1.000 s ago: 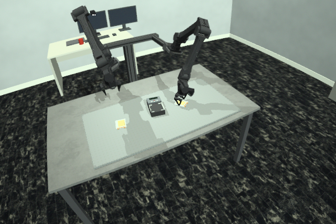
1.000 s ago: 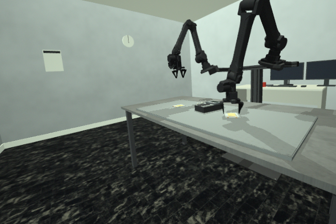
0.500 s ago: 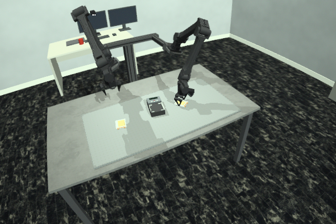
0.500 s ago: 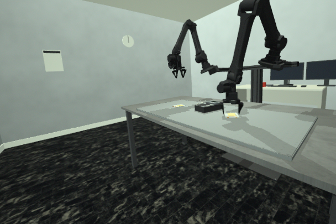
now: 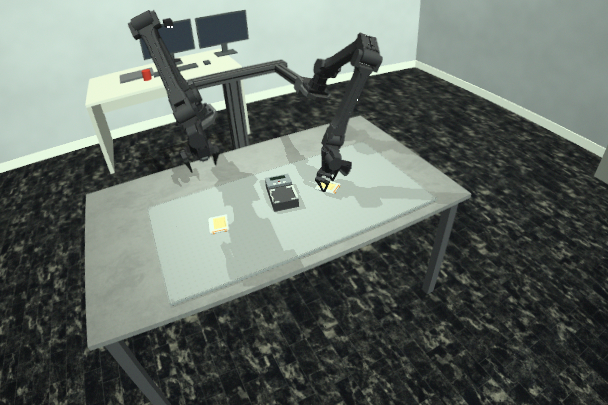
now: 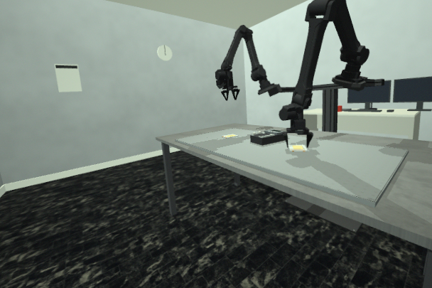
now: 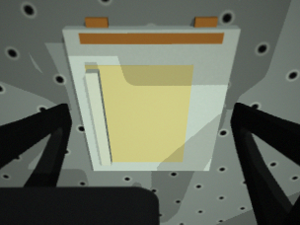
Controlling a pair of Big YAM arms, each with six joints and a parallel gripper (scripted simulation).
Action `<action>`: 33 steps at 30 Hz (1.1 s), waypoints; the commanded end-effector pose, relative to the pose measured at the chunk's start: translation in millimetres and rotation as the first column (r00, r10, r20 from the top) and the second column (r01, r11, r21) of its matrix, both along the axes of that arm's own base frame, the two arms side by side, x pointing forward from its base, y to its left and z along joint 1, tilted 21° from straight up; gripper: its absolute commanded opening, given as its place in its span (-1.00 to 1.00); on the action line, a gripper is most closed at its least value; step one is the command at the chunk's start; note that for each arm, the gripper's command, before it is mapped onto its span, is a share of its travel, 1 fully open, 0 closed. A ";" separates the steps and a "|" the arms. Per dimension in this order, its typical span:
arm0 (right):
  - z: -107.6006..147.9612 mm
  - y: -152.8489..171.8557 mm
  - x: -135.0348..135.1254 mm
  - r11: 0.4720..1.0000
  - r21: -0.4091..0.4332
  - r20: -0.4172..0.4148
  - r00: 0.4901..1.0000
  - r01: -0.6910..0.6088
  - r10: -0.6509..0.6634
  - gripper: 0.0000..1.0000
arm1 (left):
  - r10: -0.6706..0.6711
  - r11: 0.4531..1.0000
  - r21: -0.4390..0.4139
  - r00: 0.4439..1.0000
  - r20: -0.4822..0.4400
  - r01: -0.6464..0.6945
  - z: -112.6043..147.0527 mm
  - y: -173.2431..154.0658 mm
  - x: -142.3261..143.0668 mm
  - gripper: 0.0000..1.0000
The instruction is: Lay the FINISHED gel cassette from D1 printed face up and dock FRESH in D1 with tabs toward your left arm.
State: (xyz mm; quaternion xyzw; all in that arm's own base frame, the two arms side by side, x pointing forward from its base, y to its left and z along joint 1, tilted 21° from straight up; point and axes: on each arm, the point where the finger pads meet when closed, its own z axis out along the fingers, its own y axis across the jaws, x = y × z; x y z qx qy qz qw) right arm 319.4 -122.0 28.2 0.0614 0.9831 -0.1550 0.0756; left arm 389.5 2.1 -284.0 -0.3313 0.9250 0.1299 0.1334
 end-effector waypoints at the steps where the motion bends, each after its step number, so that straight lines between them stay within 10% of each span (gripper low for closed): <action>1: 10.3 2.4 14.1 1.000 -0.006 0.023 1.000 -0.007 0.007 1.00 | 0.000 1.000 -0.001 1.000 -0.001 0.000 -5.2 3.3 -0.5 0.96; 33: 10.3 2.4 14.1 1.000 -0.006 0.023 1.000 -0.007 0.007 1.00 | 0.000 1.000 -0.001 1.000 -0.001 0.000 -11.7 5.7 0.4 0.96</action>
